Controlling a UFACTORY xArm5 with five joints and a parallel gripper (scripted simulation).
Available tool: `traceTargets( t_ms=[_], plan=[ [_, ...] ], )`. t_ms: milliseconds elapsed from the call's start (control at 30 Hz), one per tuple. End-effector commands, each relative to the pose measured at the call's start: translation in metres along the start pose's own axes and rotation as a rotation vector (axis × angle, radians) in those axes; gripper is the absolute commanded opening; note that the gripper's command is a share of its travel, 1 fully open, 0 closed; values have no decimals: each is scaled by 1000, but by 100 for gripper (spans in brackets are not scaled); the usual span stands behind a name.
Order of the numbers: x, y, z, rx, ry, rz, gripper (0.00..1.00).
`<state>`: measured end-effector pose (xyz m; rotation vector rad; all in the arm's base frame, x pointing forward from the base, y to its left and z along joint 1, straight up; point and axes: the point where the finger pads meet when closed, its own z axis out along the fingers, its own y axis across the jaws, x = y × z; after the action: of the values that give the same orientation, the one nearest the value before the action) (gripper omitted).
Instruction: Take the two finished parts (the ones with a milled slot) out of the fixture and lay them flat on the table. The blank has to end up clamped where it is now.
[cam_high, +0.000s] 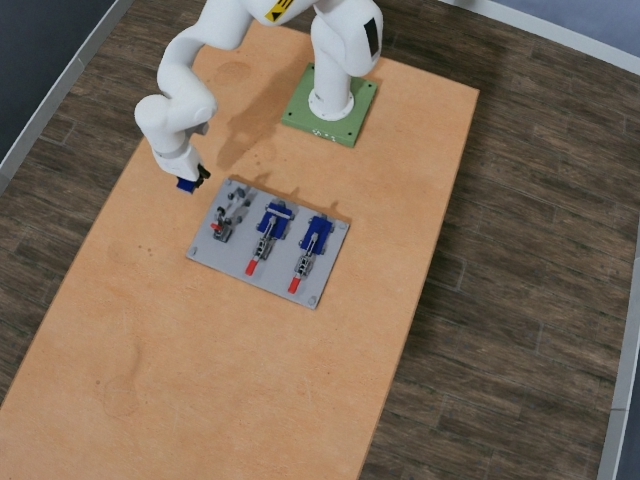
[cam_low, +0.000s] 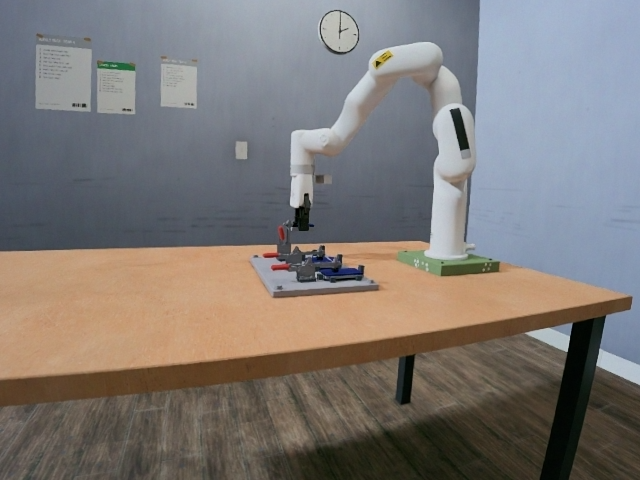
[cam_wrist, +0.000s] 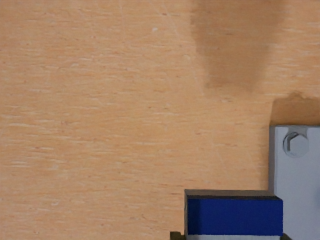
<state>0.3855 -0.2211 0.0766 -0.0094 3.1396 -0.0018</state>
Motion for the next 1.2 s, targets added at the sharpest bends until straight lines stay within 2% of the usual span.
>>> traceTargets(
  t_ms=[0, 933, 1167],
  plan=[
    [-1, -1, 1, 2, -4, 0, 0],
    [-1, -1, 60, 2, -4, 0, 0],
    [-1, -1, 68, 2, -4, 0, 0]
  ],
)
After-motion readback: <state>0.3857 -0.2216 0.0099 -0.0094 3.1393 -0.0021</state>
